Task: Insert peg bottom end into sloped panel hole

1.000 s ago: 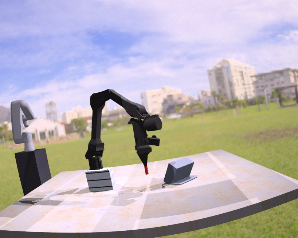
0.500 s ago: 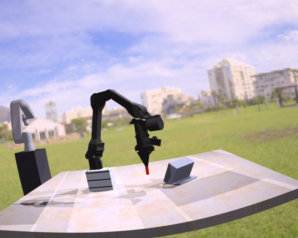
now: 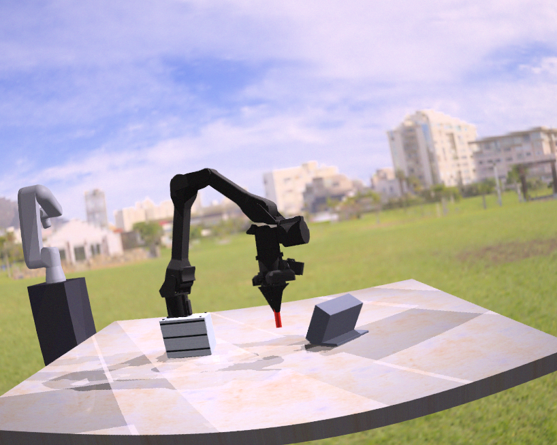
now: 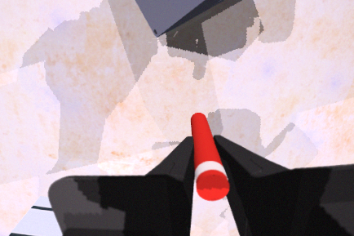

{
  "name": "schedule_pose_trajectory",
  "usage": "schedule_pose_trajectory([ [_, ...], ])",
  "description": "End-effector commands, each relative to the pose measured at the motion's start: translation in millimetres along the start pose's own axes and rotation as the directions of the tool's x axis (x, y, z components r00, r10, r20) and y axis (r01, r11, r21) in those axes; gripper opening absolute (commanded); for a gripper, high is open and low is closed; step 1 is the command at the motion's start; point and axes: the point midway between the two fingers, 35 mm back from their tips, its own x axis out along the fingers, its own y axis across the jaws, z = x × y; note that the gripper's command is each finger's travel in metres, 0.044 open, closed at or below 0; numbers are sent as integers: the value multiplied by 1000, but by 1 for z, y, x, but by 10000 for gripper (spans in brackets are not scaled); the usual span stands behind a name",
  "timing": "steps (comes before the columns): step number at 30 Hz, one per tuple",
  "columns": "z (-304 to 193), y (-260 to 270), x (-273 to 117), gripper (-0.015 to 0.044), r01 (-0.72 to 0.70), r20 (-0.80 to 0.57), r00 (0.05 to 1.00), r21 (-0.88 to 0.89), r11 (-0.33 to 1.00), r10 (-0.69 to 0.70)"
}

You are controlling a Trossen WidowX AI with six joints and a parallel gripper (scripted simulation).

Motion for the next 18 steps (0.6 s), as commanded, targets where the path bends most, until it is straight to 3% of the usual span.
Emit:
schedule_pose_trajectory([
  [1,2,2,1,0,21,-7,1000,-32,999,-21],
  [18,13,12,5,0,101,-21,994,-152,983,-106],
])
